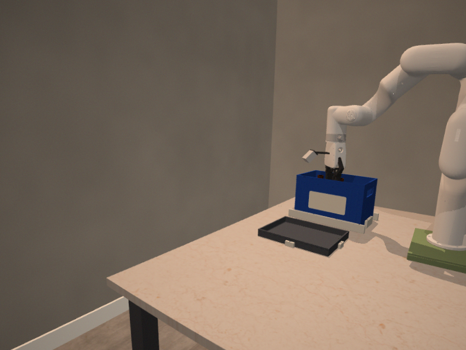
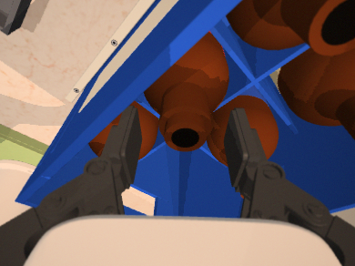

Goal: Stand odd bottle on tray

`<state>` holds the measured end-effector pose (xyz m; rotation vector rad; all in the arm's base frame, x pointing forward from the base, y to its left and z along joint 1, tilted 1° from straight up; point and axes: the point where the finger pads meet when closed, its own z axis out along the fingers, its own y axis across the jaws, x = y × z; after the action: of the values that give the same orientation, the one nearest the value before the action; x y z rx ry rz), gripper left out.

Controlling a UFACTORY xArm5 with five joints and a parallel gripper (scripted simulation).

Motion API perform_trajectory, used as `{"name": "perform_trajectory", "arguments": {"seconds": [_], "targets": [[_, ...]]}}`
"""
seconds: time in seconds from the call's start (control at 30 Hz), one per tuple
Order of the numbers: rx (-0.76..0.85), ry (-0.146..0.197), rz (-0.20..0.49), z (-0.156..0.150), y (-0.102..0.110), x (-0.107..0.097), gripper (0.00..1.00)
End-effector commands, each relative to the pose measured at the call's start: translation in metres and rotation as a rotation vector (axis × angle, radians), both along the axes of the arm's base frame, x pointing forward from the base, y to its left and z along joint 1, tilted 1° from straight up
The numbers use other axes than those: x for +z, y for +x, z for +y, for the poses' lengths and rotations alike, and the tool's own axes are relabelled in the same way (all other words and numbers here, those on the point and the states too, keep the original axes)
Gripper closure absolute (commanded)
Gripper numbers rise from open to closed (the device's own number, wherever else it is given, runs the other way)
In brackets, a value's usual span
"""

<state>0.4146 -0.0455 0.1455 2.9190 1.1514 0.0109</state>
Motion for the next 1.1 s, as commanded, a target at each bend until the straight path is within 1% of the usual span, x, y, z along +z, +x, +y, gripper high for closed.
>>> {"name": "perform_trajectory", "arguments": {"seconds": [0.0,0.43,0.5,0.67,0.8,1.07], "targets": [[0.0,0.0,-0.003,0.0,0.001,0.008,0.35],[0.0,0.0,-0.003,0.0,0.0,0.05,0.35],[0.0,0.0,-0.003,0.0,0.0,0.05,0.35],[0.0,0.0,-0.003,-0.001,0.0,0.064,0.35],[0.0,0.0,-0.003,-0.001,0.0,0.072,0.35],[0.0,0.0,-0.003,-0.001,0.0,0.077,0.35]]}}
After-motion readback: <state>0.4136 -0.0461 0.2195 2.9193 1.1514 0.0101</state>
